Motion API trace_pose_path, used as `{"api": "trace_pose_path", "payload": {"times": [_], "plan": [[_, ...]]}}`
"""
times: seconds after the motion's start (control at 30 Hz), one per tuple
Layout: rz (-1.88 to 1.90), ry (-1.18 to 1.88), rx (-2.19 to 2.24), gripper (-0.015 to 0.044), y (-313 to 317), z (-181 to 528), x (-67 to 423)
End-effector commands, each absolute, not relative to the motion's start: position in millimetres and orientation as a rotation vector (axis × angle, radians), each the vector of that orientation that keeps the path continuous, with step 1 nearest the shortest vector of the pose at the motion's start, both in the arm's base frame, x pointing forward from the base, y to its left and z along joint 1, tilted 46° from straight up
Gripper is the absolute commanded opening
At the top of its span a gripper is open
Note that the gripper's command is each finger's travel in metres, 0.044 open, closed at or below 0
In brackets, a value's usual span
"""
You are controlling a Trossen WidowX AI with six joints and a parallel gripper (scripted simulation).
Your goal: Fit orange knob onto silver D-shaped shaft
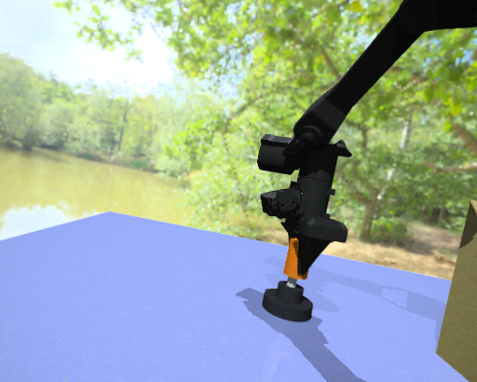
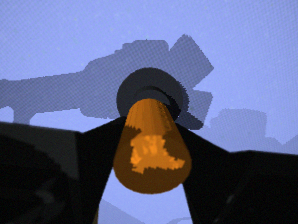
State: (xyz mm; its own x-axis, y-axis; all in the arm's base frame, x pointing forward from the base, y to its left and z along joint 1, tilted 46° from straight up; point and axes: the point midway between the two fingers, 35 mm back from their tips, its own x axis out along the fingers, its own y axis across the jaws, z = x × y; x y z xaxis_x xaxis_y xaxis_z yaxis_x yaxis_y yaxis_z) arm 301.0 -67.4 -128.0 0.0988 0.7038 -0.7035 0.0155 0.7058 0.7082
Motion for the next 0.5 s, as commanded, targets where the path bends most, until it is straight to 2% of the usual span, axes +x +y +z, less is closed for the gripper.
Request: {"api": "trace_pose_path", "payload": {"times": [0.0, 0.47], "plan": [[0.570, 1.385, 0.637, 0.0000, -68.5, -126.7, 301.3], [0.570, 1.385, 0.637, 0.0000, -70.2, -129.2, 305.1]]}}
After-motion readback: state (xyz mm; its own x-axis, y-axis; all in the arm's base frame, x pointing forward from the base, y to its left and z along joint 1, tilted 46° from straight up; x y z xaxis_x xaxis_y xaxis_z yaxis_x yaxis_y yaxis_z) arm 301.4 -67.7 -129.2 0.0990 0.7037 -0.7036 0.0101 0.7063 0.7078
